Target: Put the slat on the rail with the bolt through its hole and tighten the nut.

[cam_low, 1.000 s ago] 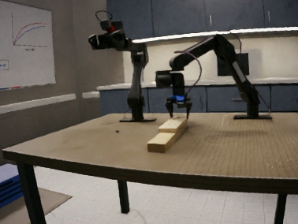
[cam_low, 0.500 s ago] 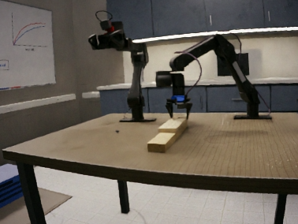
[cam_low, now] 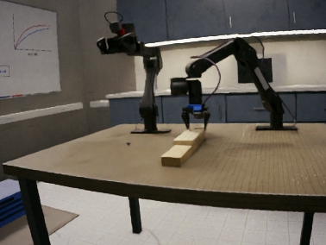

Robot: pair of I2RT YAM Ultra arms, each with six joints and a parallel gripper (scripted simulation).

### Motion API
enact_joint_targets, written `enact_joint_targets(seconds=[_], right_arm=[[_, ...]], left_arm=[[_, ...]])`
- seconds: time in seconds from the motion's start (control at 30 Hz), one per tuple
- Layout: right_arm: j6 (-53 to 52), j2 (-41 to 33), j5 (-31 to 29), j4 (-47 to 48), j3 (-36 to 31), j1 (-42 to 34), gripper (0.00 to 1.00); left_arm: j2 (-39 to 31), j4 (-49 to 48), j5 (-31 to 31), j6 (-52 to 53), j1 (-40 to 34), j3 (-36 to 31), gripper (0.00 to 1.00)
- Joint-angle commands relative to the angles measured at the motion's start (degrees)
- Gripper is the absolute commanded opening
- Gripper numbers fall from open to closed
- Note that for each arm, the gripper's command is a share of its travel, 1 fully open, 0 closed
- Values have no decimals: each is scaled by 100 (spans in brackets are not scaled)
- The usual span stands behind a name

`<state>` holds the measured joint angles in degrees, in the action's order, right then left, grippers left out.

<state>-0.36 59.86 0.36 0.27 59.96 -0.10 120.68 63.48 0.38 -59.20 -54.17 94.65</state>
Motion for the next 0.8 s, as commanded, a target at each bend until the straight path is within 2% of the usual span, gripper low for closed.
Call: enact_joint_targets(seconds=[0.0, 0.77], right_arm=[[36, 1, -35, 0, 33, 10, 100], [36, 1, -35, 0, 33, 10, 100]], left_arm=[[-23, 220, -39, -34, 14, 228, 72], [-131, 631, -38, -68, 5, 571, 72]])
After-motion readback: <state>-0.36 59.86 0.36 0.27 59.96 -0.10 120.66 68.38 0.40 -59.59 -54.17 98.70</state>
